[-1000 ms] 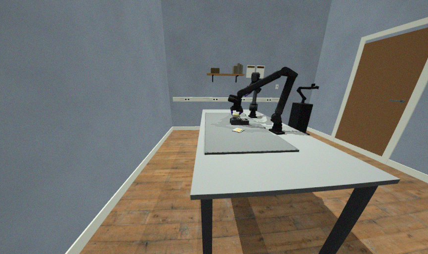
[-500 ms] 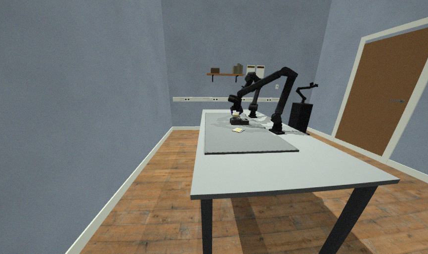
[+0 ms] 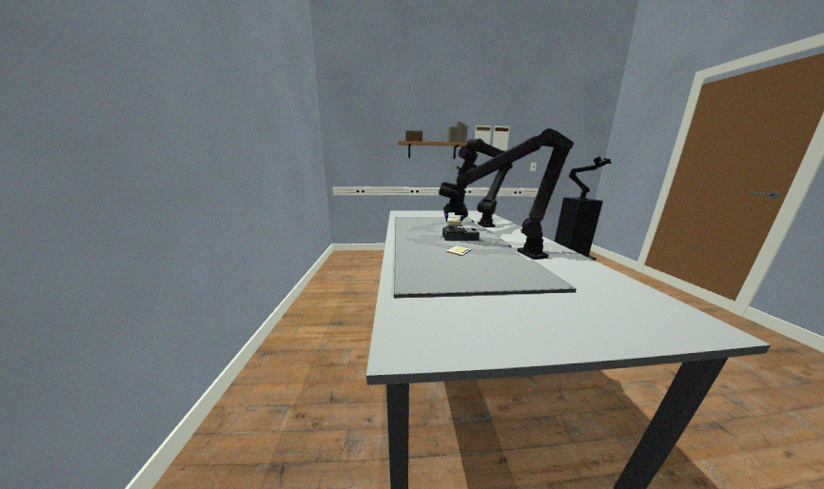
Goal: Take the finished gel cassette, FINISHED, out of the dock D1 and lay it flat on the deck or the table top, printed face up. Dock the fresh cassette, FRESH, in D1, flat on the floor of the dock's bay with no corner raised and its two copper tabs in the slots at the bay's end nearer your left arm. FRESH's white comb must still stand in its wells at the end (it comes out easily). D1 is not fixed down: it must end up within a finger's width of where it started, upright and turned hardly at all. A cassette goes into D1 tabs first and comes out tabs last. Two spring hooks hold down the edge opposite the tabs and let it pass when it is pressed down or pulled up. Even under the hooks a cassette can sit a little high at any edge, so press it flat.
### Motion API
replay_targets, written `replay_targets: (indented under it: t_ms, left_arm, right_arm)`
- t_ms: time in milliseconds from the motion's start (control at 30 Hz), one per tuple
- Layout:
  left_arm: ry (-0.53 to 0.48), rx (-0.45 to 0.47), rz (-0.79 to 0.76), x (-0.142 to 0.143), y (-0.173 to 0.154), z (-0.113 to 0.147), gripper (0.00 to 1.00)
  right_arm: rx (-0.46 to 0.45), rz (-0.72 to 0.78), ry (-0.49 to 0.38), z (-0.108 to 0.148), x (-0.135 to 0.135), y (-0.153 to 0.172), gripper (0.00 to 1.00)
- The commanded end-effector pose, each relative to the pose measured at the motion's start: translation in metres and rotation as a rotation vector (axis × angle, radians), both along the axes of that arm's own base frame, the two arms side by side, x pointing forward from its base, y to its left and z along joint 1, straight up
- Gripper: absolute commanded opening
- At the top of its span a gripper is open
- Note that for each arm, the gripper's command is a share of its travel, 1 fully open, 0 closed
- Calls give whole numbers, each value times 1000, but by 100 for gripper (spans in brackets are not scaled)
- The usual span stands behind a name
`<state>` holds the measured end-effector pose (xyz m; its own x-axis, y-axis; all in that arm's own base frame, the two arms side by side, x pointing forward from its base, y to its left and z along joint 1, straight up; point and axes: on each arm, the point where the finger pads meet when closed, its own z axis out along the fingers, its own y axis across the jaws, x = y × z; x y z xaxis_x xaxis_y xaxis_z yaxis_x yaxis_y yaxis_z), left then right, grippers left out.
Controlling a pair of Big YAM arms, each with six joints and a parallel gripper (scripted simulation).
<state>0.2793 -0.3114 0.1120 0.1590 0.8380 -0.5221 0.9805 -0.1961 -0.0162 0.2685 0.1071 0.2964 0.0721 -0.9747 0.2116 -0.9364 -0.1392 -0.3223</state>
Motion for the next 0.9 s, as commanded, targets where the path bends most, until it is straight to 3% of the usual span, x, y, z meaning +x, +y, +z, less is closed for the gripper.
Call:
replay_targets:
  t_ms: [0, 867]
  left_arm:
    - [-23, -18, 0, 5, -4, 6, 0]
    - [-23, -18, 0, 5, -4, 6, 0]
  right_arm:
    - [73, -146, -51, 28, 10, -15, 0]
    - [272, -847, 28, 30, 44, -119, 0]
